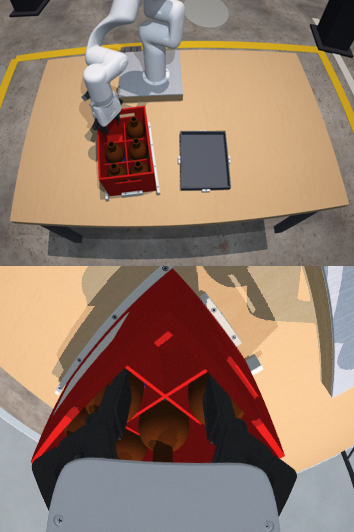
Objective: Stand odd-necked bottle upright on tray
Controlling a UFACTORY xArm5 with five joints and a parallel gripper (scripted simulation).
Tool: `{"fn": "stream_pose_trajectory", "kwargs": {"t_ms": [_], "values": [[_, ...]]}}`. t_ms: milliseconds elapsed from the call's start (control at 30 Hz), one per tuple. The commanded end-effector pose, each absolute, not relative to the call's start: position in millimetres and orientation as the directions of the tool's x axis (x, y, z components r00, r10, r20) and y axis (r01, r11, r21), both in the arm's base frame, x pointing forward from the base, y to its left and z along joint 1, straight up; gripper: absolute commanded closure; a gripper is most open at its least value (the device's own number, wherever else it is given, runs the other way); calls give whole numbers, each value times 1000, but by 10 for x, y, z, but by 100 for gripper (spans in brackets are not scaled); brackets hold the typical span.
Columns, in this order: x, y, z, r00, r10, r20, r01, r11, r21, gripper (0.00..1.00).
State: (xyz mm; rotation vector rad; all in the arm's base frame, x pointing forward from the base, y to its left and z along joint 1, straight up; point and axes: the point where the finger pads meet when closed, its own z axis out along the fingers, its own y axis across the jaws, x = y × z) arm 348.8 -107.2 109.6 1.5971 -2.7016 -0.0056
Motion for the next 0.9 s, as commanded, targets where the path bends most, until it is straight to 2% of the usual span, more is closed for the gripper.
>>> {"fn": "stream_pose_trajectory", "kwargs": {"t_ms": [0, 600, 633, 867], "values": [[3500, -1076, 1098, -482, -876, 0, -876, 482, 1, 35], [3500, -1076, 1093, -482, -876, 0, -876, 482, 1, 35], [3500, -1076, 1093, -482, -876, 0, -876, 482, 1, 100], [3500, -1076, 1093, -482, -876, 0, -876, 482, 1, 100]]}}
